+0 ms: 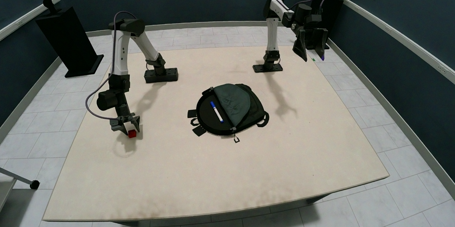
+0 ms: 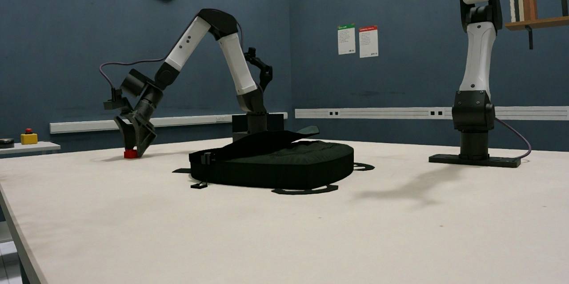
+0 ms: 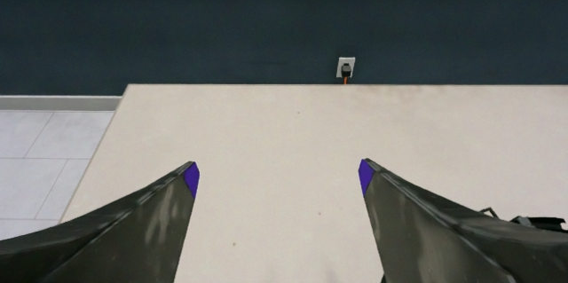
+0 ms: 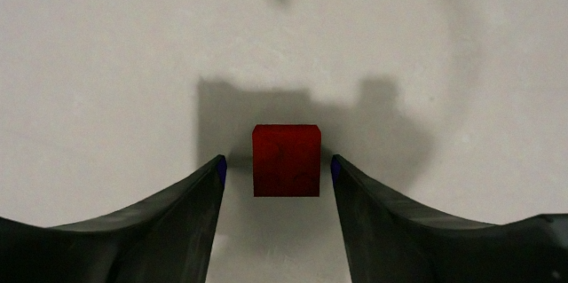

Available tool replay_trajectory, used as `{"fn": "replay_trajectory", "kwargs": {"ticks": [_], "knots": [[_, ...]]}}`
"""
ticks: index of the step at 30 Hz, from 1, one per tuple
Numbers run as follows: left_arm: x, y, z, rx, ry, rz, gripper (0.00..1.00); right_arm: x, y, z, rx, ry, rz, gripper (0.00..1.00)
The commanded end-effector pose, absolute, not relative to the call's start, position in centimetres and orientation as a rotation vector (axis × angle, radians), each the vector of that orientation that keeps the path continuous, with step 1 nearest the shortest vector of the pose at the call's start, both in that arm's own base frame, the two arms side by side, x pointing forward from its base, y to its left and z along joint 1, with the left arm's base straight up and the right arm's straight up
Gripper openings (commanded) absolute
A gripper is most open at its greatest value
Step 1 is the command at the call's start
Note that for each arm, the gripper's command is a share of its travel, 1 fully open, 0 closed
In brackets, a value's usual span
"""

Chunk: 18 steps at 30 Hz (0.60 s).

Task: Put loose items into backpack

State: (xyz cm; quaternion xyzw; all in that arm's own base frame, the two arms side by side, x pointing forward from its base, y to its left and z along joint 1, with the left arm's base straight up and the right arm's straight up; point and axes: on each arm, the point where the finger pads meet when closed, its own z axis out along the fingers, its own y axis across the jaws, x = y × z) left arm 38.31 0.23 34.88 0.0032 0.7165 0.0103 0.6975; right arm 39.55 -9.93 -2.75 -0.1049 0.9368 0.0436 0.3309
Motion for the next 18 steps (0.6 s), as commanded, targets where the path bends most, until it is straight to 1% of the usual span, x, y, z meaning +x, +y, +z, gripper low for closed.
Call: {"fn": "replay_trajectory", "kwargs": {"ticks": [1, 2, 3, 7, 8, 14, 15, 16, 18], "knots": [[38.2, 0.2, 35.6, 0.005, 1.579, 0.022, 0.90, 40.0, -10.2, -1.0, -0.285, 2.396, 0.084, 0.64], [38.2, 0.2, 35.6, 0.005, 1.579, 0.022, 0.90, 40.1, -10.1, -1.6, -0.283, 2.415, 0.095, 0.55], [38.2, 0.2, 35.6, 0.005, 1.579, 0.022, 0.90, 41.3, -10.7, 0.1, -0.289, 2.364, 0.063, 0.55], [38.2, 0.2, 35.6, 0.005, 1.579, 0.022, 0.90, 41.1, -10.7, 0.0, -0.288, 2.372, 0.068, 0.55], [38.2, 0.2, 35.6, 0.005, 1.579, 0.022, 0.90, 41.1, -10.7, 0.0, -0.288, 2.373, 0.069, 0.45], [38.2, 0.2, 35.6, 0.005, 1.579, 0.022, 0.90, 41.0, -10.7, -0.1, -0.287, 2.378, 0.072, 0.45], [38.2, 0.2, 35.6, 0.005, 1.579, 0.022, 0.90, 40.2, -10.2, -1.6, -0.283, 2.416, 0.096, 0.45], [38.2, 0.2, 35.6, 0.005, 1.579, 0.022, 0.90, 40.2, -10.2, -1.6, -0.283, 2.416, 0.096, 0.36], [38.2, 0.2, 35.6, 0.005, 1.579, 0.022, 0.90, 40.2, -10.2, -1.6, -0.283, 2.416, 0.096, 0.36]]}}
